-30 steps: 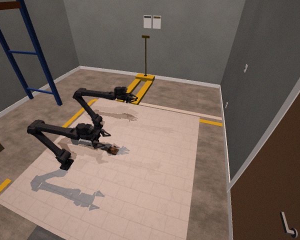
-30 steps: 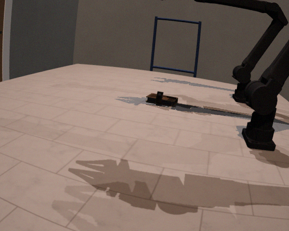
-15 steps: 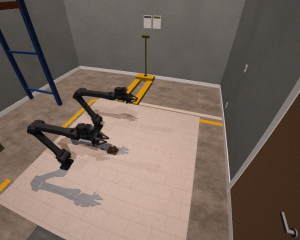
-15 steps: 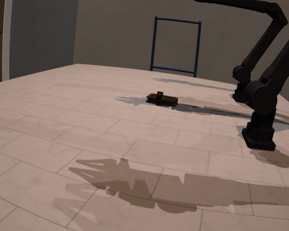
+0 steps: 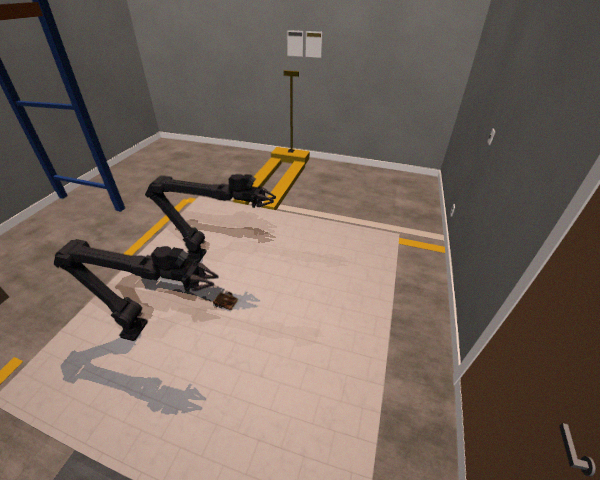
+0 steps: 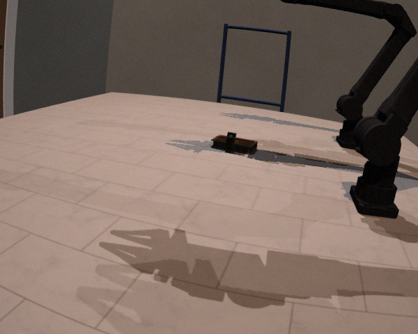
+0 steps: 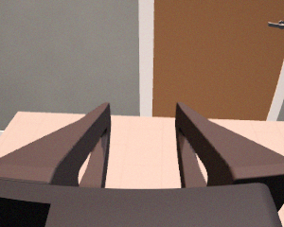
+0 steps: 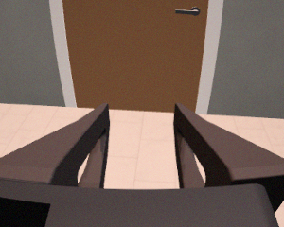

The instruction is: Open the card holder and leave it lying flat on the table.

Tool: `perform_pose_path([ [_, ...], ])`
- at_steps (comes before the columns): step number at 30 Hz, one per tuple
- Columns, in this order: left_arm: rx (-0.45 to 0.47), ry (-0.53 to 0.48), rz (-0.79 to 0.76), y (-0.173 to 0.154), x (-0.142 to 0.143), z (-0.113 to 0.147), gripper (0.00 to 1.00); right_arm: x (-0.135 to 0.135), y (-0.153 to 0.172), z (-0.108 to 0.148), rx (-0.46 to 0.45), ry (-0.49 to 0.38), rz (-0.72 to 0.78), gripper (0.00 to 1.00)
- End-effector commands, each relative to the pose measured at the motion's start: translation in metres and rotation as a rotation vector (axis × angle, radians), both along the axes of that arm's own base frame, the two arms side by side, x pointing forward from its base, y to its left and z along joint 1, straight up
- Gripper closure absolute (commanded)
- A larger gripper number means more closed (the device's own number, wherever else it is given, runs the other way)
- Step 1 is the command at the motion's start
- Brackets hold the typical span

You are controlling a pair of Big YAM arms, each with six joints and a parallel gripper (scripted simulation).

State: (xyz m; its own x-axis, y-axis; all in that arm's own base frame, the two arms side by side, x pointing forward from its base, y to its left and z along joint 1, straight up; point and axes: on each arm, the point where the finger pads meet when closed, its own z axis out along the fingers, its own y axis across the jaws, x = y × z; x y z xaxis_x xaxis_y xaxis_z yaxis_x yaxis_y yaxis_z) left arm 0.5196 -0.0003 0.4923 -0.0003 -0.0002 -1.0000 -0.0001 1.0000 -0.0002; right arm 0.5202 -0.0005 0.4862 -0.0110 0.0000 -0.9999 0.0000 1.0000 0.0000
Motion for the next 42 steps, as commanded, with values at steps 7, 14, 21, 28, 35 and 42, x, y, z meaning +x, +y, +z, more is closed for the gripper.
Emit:
perform_pose_path([
  [7,0.010,-0.042,-0.006,-0.004,-0.008,0.016,0.64,-0.001,0.000,0.026,0.000,-0.046,0.000,0.64],
  [14,0.028,0.072,-0.020,-0.008,0.010,-0.034,0.64,-0.001,0.000,0.026,0.000,-0.046,0.000,0.64],
  [21,0.210,0.133,-0.125,-0.027,0.021,-0.052,0.64,-0.001,0.000,0.026,0.000,-0.046,0.000,0.64],
  [28,0.348,0.288,-0.292,-0.052,0.023,-0.134,0.64,-0.001,0.000,0.026,0.000,-0.046,0.000,0.64],
  [35,0.429,0.362,-0.419,-0.070,0.019,-0.178,0.64,-0.001,0.000,0.026,0.000,-0.046,0.000,0.64],
  [42,0.524,0.447,-0.613,-0.094,0.008,-0.237,0.64,-0.001,0.000,0.026,0.000,-0.046,0.000,0.64],
])
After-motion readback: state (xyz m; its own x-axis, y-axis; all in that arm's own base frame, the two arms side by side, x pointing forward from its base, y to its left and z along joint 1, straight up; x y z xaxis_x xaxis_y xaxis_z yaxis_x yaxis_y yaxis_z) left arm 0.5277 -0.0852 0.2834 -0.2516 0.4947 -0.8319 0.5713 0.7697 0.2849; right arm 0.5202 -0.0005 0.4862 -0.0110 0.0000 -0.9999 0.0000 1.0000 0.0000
